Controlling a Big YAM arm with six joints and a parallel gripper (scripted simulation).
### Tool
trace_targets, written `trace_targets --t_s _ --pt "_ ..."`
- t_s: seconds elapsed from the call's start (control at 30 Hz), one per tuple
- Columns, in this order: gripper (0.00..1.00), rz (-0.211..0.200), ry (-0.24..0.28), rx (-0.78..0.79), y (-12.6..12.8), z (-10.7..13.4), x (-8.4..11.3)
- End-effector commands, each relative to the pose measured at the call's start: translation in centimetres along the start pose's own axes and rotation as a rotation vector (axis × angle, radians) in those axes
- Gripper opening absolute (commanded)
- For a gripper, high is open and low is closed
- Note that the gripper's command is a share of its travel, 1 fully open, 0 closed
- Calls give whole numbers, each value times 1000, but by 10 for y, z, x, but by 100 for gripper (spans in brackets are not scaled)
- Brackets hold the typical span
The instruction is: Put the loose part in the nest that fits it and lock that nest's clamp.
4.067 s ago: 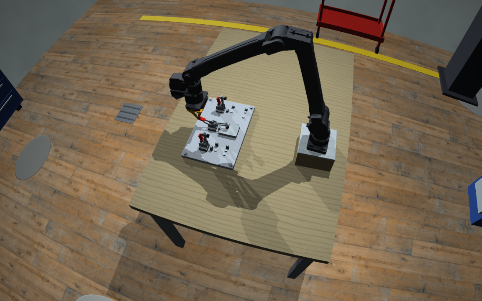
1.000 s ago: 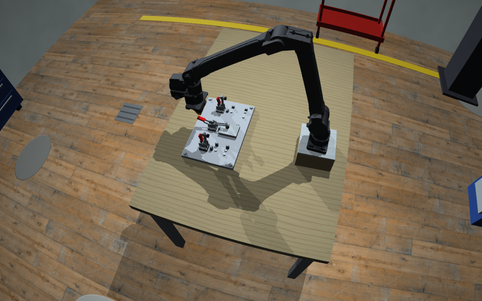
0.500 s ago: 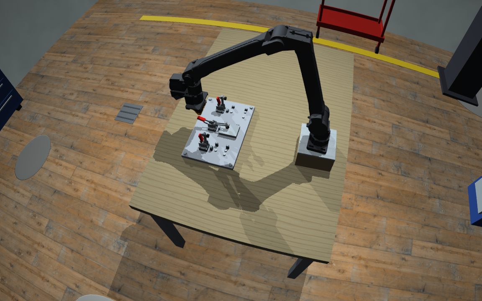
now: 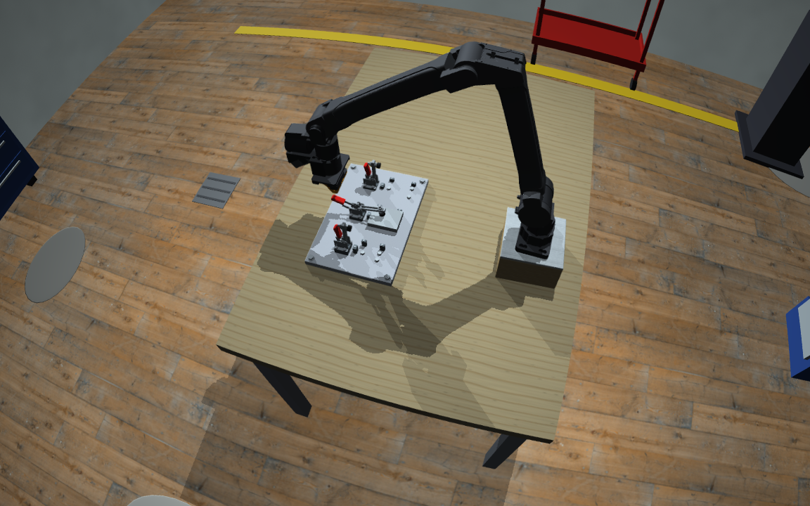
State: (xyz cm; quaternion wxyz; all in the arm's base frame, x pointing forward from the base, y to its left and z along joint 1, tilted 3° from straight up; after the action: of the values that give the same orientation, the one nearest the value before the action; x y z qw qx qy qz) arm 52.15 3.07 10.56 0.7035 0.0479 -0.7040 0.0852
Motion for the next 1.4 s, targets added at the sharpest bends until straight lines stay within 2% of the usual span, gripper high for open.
trace_targets --t_s 0.0,0.43,0.5,0.53,0.7,1.37 --pt "0 5 -13 -4 5 -5 0" --pt "0 4 -6 -4 6 -5 -16" --pt "0 4 -6 -4 6 -5 -16" --pt "0 6 -24 -5 6 -6 -9" --pt "0 4 -7 -3 6 -5 -18" --pt "0 4 -5 -3 6 -4 -17"
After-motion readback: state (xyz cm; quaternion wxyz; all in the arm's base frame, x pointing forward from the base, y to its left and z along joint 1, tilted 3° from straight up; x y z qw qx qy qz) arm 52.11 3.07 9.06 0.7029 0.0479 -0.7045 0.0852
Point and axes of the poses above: the point where the finger pads meet when closed, its own x axis back along the fingers, its own y axis across the jaws, z = x × y, the point moved 9 cm from there along x, back along the fingers, and after that the axes turned 9 degrees about x, right-handed, at the moved point
